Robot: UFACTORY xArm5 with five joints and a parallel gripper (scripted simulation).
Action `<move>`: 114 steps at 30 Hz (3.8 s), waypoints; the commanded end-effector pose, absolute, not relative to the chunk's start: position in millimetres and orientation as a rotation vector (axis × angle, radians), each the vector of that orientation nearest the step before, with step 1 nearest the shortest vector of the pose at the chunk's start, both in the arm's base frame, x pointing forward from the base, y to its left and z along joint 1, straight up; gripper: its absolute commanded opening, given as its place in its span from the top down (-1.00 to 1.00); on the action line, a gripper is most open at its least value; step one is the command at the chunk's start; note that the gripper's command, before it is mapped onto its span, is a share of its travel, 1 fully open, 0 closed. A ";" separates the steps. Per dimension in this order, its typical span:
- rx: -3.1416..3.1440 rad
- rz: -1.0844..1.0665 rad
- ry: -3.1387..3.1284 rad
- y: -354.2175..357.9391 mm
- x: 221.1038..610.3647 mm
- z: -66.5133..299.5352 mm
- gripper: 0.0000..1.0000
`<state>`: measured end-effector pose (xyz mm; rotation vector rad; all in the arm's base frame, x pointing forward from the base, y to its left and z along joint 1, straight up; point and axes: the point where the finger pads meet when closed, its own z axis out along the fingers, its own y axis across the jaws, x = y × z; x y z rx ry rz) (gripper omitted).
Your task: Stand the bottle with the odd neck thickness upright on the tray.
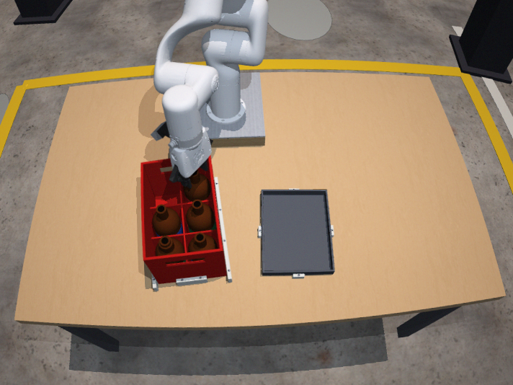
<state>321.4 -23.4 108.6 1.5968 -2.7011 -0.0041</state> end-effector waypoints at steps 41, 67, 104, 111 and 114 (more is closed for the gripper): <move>1.598 -0.001 -2.703 -23.4 322.5 109.2 1.00; 1.598 -0.001 -2.703 -23.4 322.5 109.2 -0.30; 1.598 -0.001 -2.703 -23.4 322.5 116.9 -0.30; 1.598 -0.001 -2.703 -23.4 322.5 134.5 -0.30; 1.598 -0.001 -2.703 -23.4 322.6 141.0 -0.30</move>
